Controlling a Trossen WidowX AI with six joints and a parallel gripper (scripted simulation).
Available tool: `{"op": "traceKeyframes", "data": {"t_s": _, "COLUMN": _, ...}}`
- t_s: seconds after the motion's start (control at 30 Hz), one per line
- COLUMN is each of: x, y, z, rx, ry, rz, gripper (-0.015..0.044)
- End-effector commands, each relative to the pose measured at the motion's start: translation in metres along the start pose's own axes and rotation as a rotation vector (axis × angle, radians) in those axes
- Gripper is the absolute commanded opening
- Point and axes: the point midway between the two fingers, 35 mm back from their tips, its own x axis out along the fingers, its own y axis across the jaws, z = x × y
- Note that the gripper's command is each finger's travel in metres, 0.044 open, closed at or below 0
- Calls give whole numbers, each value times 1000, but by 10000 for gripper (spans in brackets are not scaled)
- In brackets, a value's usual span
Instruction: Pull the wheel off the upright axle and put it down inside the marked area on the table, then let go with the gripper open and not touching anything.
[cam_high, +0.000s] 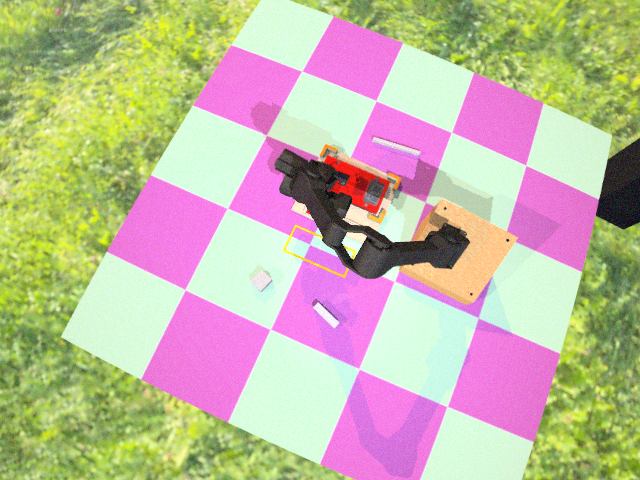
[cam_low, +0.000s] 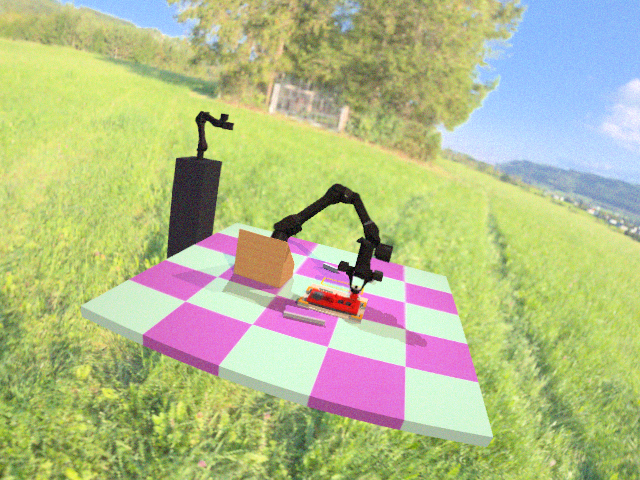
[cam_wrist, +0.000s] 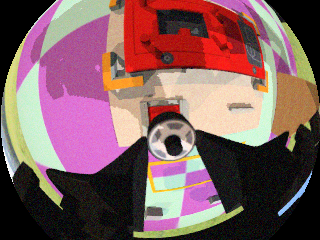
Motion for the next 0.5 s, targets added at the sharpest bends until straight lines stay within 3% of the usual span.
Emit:
{"op": "traceKeyframes", "data": {"t_s": 0.0, "x": -7, "y": 1, "z": 1, "rx": 2, "ry": -1, "rz": 10, "gripper": 0}}
{"op": "traceKeyframes", "data": {"t_s": 0.47, "x": -12, "y": 1, "z": 1, "rx": 3, "ry": 0, "rz": 10, "gripper": 0}}
